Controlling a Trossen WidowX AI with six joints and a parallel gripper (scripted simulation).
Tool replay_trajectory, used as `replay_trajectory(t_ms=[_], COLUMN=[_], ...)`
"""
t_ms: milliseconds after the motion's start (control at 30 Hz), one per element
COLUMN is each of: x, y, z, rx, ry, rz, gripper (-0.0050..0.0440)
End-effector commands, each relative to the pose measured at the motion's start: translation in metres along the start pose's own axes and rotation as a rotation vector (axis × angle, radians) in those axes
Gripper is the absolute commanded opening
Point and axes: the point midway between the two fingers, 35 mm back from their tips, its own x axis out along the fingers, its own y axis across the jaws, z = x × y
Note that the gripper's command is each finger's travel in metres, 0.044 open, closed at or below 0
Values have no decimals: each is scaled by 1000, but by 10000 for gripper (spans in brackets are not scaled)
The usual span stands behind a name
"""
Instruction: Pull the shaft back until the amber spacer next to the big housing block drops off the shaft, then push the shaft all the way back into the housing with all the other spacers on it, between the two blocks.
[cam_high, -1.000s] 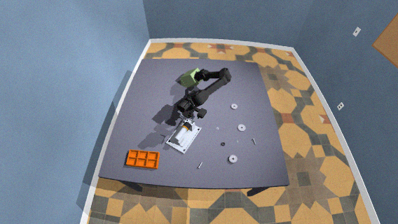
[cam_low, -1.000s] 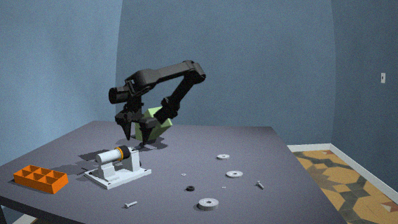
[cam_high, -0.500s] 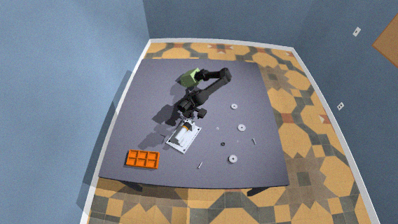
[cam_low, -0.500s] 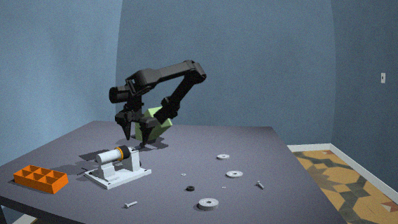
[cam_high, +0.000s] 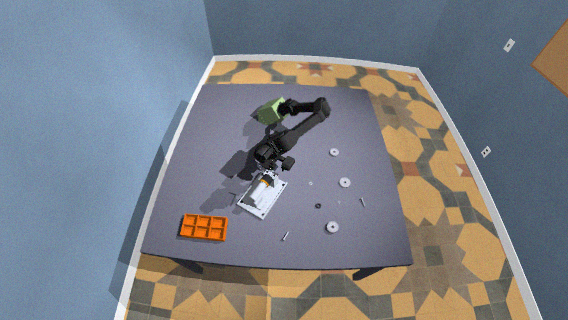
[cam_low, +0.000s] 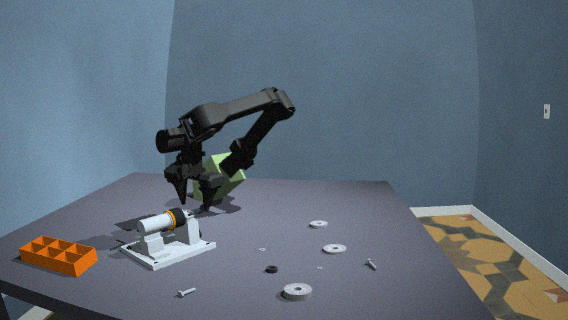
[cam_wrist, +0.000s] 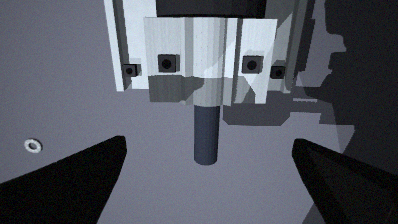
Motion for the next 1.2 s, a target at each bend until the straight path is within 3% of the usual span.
replay_trajectory(t_ms=[0, 633, 1167], x=[-3, 23, 23], y=[7, 7, 6], z=[1, 2, 4], rx=[-20, -20, -20], ry=[-27, -27, -28], rz=[-1, -1, 1], gripper=[440, 440, 440])
